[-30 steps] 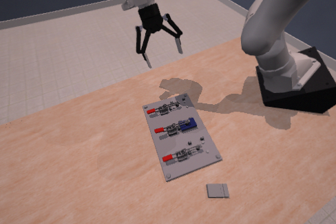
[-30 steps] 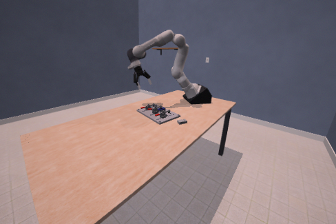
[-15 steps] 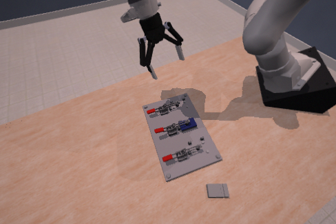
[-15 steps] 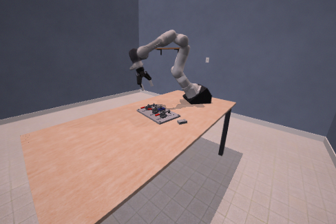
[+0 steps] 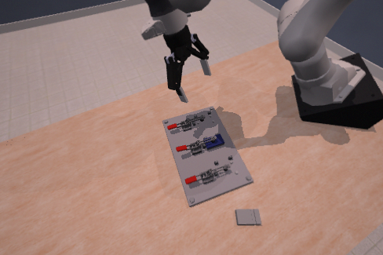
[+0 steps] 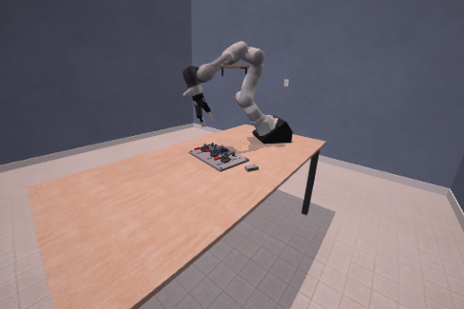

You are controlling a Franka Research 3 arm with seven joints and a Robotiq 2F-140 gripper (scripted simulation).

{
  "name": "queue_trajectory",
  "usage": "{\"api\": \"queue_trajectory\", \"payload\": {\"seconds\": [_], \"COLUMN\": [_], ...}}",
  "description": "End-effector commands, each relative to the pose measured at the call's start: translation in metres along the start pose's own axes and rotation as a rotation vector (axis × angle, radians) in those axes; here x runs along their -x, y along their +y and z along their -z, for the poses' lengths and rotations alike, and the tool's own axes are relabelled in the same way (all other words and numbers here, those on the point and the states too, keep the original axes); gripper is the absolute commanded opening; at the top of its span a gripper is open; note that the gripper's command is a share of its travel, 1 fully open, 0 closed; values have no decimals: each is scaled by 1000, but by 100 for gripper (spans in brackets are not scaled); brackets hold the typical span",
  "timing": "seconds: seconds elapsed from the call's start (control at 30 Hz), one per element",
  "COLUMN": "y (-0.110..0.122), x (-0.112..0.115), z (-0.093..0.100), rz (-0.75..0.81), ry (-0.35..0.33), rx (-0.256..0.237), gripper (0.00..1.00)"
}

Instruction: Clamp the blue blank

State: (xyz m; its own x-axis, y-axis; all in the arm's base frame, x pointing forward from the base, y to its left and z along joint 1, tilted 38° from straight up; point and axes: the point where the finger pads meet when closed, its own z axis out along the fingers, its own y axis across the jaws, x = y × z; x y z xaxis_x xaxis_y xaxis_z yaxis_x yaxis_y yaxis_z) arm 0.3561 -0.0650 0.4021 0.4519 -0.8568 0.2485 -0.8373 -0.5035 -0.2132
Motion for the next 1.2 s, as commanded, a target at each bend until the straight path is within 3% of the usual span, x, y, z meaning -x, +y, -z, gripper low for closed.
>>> {"api": "queue_trajectory", "payload": {"seconds": [0.0, 0.13, 0.17, 0.27, 0.3, 0.47, 0.5, 0.73, 0.77, 1.03, 1.17], "y": [-12, -12, -21, -21, -29, -29, -36, -42, -47, -55, -63], "x": [12, 12, 26, 26, 39, 39, 52, 63, 74, 92, 112], "z": [-6, -6, -10, -10, -14, -14, -17, -20, -22, -25, -28], "rz": [158, 158, 260, 260, 355, 355, 442, 521, 593, 715, 843], "ry": [54, 54, 88, 88, 120, 120, 151, 180, 207, 254, 305], "rx": [21, 21, 37, 37, 51, 51, 63, 73, 81, 94, 105], "gripper": [100, 100, 100, 100, 100, 100, 100, 100, 100, 100, 100]}}
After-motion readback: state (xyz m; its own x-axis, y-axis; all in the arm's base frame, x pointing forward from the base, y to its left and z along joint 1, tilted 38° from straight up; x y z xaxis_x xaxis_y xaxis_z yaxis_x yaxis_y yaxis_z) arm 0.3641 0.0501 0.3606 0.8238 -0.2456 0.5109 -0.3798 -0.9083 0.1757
